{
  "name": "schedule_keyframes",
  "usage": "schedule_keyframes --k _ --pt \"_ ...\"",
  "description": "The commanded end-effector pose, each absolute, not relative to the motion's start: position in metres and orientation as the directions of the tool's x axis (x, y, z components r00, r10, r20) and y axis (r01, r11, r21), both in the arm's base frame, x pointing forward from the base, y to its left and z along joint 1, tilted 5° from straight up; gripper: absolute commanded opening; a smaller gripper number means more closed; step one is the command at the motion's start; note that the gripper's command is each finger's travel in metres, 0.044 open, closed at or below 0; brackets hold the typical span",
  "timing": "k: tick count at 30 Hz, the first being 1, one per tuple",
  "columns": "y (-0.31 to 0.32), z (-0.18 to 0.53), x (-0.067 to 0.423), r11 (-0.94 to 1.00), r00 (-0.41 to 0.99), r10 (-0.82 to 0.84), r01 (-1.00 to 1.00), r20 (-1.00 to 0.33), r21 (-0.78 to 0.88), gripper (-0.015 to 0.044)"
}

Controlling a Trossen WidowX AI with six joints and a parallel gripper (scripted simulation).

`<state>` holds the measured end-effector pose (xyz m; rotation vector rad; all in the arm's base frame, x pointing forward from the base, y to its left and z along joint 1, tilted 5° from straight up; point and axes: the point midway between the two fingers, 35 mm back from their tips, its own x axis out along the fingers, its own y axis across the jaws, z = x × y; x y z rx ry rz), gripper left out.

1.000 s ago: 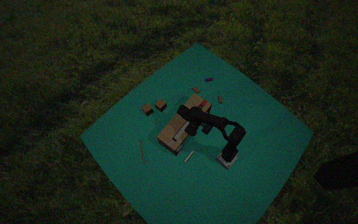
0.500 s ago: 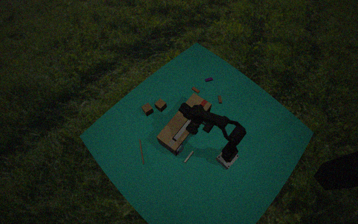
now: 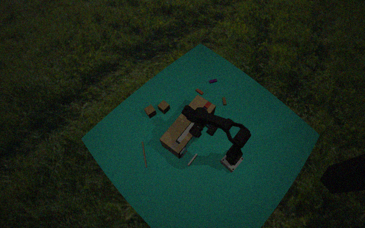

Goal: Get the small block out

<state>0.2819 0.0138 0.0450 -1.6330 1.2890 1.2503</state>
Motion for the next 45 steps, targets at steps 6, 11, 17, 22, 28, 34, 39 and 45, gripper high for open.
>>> schedule_keyframes --k 6,11,17,22,28,34,39,45 --pt "0.005 0.046 0.285 -0.263 0.045 -0.289 -0.964 -0.956 0.034 0.04" --pt "0.0 0.045 0.286 -0.263 0.045 -0.289 -0.964 -0.956 0.034 0.04" --pt "-0.006 0.045 0.288 -0.263 0.045 -0.29 -0.964 -0.956 0.034 0.04" --pt "-0.011 0.045 0.289 -0.263 0.045 -0.29 -0.964 -0.956 0.034 0.04" --pt "-0.017 0.045 0.291 -0.263 0.045 -0.291 -0.964 -0.956 0.034 0.04" --pt "-0.023 0.044 0.292 -0.263 0.046 -0.291 -0.964 -0.956 0.034 0.04" --pt "-0.027 0.044 0.294 -0.263 0.046 -0.291 -0.964 -0.955 0.034 0.04" --pt "-0.033 0.044 0.295 -0.263 0.046 -0.292 -0.964 -0.955 0.034 0.04"
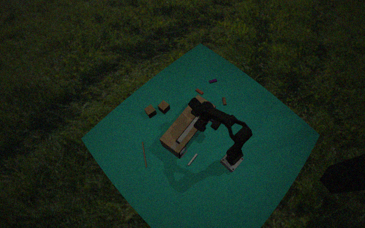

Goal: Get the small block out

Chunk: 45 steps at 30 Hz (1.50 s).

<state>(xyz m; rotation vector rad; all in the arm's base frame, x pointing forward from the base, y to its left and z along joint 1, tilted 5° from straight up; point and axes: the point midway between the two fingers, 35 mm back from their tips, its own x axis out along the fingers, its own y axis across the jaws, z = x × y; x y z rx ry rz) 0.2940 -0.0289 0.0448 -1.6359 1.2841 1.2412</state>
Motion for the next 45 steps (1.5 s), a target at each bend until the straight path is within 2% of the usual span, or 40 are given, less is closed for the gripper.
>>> schedule_keyframes --k 1,22,30,43,45 --pt "-0.034 0.044 0.296 -0.263 0.046 -0.292 -0.964 -0.955 0.034 0.04" --pt "-0.054 0.043 0.301 -0.263 0.046 -0.294 -0.964 -0.955 0.034 0.04" --pt "-0.053 0.104 0.303 -0.258 0.046 -0.293 -0.966 -0.955 0.033 0.04" --pt "-0.053 0.102 0.302 -0.256 0.036 -0.293 -0.966 -0.956 0.042 0.04" --pt "-0.062 0.108 0.307 -0.209 0.068 -0.308 -0.978 -0.949 -0.002 0.0348"
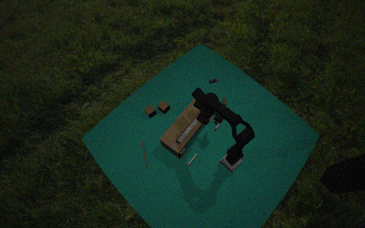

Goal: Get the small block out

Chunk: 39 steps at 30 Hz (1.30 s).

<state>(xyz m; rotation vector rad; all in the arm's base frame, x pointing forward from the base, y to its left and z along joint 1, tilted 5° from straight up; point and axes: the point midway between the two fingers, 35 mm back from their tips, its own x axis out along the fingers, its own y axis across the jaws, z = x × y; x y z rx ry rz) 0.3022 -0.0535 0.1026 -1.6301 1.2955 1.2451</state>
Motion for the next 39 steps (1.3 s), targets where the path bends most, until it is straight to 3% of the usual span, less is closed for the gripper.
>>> schedule_keyframes --k 1,3,9,14,18,28,39 --pt "-0.07 0.113 0.312 -0.147 0.096 -0.321 -0.988 -0.942 -0.05 0.0321" --pt "-0.075 0.115 0.312 -0.001 0.105 -0.31 -0.994 -0.945 -0.11 0.0285" --pt "-0.081 0.113 0.307 0.436 0.109 -0.257 -0.873 -0.96 -0.216 0.0285" --pt "-0.087 0.111 0.301 0.834 0.121 -0.195 -0.501 -0.973 -0.23 0.0285" --pt "-0.092 0.111 0.297 0.983 0.136 -0.146 -0.094 -0.98 -0.16 0.0285" --pt "-0.098 0.111 0.291 0.886 0.165 -0.078 0.463 -0.983 0.008 0.0285" --pt "-0.104 0.112 0.285 0.486 0.205 -0.011 0.857 -0.979 0.174 0.0285"
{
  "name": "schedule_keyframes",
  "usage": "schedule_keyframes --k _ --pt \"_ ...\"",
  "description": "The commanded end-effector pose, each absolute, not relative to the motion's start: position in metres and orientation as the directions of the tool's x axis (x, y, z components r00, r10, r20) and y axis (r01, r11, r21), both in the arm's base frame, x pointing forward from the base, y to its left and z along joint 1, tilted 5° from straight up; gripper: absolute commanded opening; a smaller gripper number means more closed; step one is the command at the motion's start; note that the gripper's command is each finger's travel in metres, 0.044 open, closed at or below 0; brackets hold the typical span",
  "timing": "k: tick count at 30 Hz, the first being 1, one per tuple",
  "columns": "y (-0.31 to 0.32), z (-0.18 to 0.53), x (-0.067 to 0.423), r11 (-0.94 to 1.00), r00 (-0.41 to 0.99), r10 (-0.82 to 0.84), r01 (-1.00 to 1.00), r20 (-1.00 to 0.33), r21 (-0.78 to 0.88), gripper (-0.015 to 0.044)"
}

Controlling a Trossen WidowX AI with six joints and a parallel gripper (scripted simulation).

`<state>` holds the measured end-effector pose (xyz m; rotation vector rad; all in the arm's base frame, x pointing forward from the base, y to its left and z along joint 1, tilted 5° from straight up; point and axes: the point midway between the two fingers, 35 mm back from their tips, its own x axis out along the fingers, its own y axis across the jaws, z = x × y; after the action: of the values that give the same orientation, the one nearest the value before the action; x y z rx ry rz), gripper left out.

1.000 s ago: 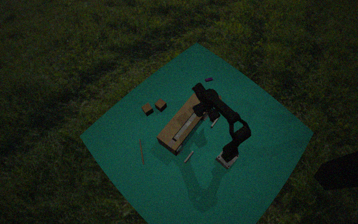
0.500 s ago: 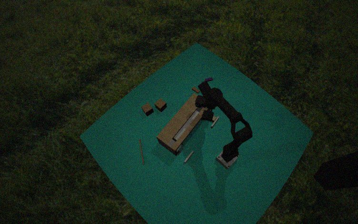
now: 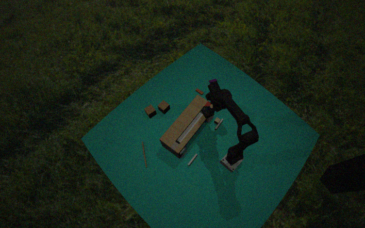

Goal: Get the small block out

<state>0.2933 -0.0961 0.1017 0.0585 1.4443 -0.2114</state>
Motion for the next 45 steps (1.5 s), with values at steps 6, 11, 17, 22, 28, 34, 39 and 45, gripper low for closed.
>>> schedule_keyframes --k 6,11,17,22,28,34,39,45 --pt "-0.107 0.112 0.282 0.192 0.225 0.017 0.955 -0.974 0.224 0.0285" --pt "-0.109 0.113 0.28 -0.073 0.246 0.044 0.967 -0.968 0.243 0.0285" --pt "-0.112 0.114 0.277 -0.377 0.269 0.068 0.899 -0.961 0.224 0.0285" --pt "-0.114 0.115 0.275 -0.604 0.291 0.09 0.776 -0.953 0.18 0.0285" --pt "-0.116 0.117 0.273 -0.816 0.313 0.11 0.57 -0.943 0.094 0.0285" --pt "-0.118 0.118 0.271 -0.948 0.335 0.127 0.317 -0.934 -0.016 0.0285" --pt "-0.119 0.118 0.27 -0.963 0.338 0.13 0.266 -0.932 -0.038 0.0285" --pt "-0.119 0.118 0.27 -0.963 0.338 0.13 0.266 -0.932 -0.038 0.0285"
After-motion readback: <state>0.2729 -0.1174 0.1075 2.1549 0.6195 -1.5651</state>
